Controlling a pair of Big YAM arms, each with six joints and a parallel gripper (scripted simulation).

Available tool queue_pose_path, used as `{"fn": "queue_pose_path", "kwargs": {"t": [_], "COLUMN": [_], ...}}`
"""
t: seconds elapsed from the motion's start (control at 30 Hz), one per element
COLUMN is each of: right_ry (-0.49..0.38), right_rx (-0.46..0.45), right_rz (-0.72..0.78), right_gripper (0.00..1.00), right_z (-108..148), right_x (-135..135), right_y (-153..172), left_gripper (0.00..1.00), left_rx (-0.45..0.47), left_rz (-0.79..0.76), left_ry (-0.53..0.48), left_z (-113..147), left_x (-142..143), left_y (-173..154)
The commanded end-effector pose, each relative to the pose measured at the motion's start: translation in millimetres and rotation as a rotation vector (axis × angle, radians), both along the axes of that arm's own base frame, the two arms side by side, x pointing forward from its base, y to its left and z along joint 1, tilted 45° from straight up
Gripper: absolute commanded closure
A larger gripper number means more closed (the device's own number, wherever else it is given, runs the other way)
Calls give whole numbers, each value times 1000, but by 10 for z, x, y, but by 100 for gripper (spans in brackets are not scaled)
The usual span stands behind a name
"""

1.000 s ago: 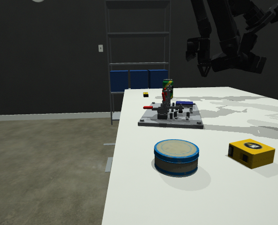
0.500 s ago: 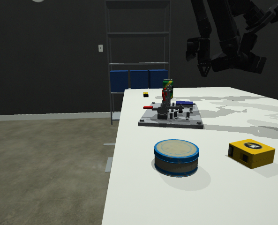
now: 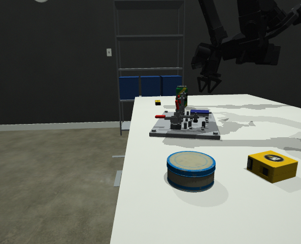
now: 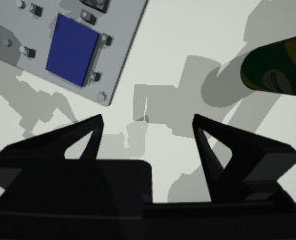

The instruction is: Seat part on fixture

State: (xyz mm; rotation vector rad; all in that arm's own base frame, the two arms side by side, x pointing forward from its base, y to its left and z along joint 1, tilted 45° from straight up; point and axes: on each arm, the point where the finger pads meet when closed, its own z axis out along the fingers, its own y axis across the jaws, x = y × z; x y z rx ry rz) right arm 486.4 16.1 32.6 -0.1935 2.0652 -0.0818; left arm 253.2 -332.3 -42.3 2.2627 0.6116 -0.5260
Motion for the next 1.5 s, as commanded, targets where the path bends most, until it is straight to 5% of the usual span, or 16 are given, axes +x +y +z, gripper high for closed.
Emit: {"fn": "queue_pose_path", "kwargs": {"t": [0.0,0.27,0.5,0.8,1.03,1.07,1.13,1.4,1.47], "right_ry": [-62,-256,-298,-312,-312,-298,-298,-168,-113], "right_rx": [-72,-153,-148,-146,-146,-168,-168,-440,-522], "right_rz": [67,177,191,181,181,175,175,315,351], "right_gripper": [0,0,0,0,0,11,11,100,100], "right_z": [-14,207,218,292,292,261,261,201,173], "right_x": [150,470,477,500,500,516,516,696,751], "right_y": [205,1069,1307,1267,1267,1192,1192,1578,1660], "left_gripper": [0,0,0,0,0,0,0,0,0], "left_rx": [-2,-87,-152,-177,-169,-170,-170,-169,-169], "left_rz": [109,357,514,585,563,563,563,563,563], "left_ry": [29,-27,-86,-124,-122,-124,-124,-121,-121], "left_z": [332,1400,2198,2557,2505,2514,2514,2463,2463], "left_x": [92,429,699,805,789,794,794,771,771], "left_y": [168,657,953,1121,1075,1073,1073,1079,1079]}}
